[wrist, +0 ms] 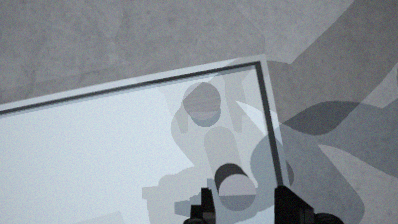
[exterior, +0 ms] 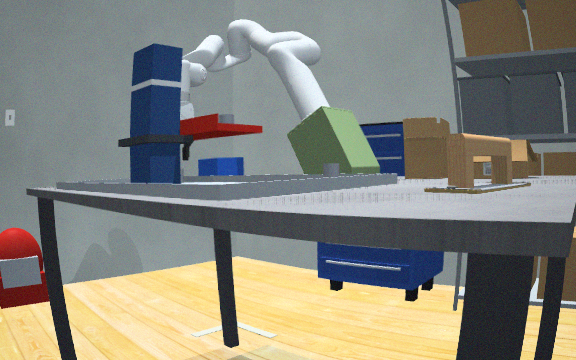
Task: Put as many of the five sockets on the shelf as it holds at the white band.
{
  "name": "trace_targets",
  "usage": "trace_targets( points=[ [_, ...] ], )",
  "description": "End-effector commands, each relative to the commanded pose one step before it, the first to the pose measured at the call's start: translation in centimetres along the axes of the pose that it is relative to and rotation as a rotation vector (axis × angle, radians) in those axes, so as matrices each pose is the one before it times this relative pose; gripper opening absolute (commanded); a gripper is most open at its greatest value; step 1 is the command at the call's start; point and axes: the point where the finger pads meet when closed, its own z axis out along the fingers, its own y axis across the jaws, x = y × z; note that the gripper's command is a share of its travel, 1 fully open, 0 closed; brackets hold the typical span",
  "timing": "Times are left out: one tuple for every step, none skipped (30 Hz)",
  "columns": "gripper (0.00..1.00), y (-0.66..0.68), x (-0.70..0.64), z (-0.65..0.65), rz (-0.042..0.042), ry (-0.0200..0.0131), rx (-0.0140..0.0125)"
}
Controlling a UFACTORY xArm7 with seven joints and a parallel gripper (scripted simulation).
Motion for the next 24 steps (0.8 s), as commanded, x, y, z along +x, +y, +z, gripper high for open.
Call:
trace_targets(
  points=[
    [0.52, -0.012, 0.087, -1.281, -0.00034, -0.00323, 0.00451],
    [0.52, 0.0, 0.0, -0.247, 0.00001, 0.0, 0.00001],
    [0.52, 0.0, 0.0, -0.235, -0.00001, 0.0, -0.00001],
    [0.52, 0.0, 0.0, -0.223, 0.00001, -0.00001, 0.00001],
    [0.52, 0.001, 0.0, -0.21, -0.00002, 0.00001, -0.00001],
    [0.52, -0.001, 0.0, -0.197, 0.00002, -0.00002, 0.00001],
    [0.52, 0.001, 0.0, -0.182, -0.00002, 0.00002, -0.00001],
    [0.52, 0.0, 0.0, -0.168, 0.00001, -0.00001, 0.0],
    [0.52, 0.0, 0.0, -0.153, 0.0, -0.00001, 0.0],
    [0.52, 0.001, 0.0, -0.136, -0.00001, 0.00001, -0.00001],
    [0.52, 0.0, 0.0, -0.12, 0.0, 0.0, 0.0],
    [0.52, -0.001, 0.0, -0.104, 0.00001, -0.00001, 0.0],
    [0.52, 0.0, 0.0, -0.088, 0.0, 0.0, 0.0],
    [0.52, 0.0, 0.0, -0.072, 0.0, 0.0, 0.0],
    [0.52, 0.0, 0.0, -0.057, 0.0, 0.00001, 0.0],
    [0.52, 0.0, 0.0, -0.043, 0.0, 0.00001, 0.0],
    [0.52, 0.0, 0.0, 0.0, 0.0, 0.0, 0.0],
    [0.52, 0.0, 0.0, 0.0, 0.0, 0.0, 0.0],
    [0.52, 0.0, 0.0, -0.03, 0.0, 0.00001, 0.0],
    [0.52, 0.0, 0.0, -0.019, 0.0, 0.0, 0.0],
    [0.52, 0.0, 0.0, -0.01, 0.0, 0.0, 0.0],
    [0.52, 0.0, 0.0, -0.004, 0.0, 0.0, 0.0],
    [0.52, 0.0, 0.0, -0.001, 0.0, 0.0, 0.0],
    [0.52, 0.0, 0.0, 0.0, 0.0, 0.0, 0.0]
  ],
)
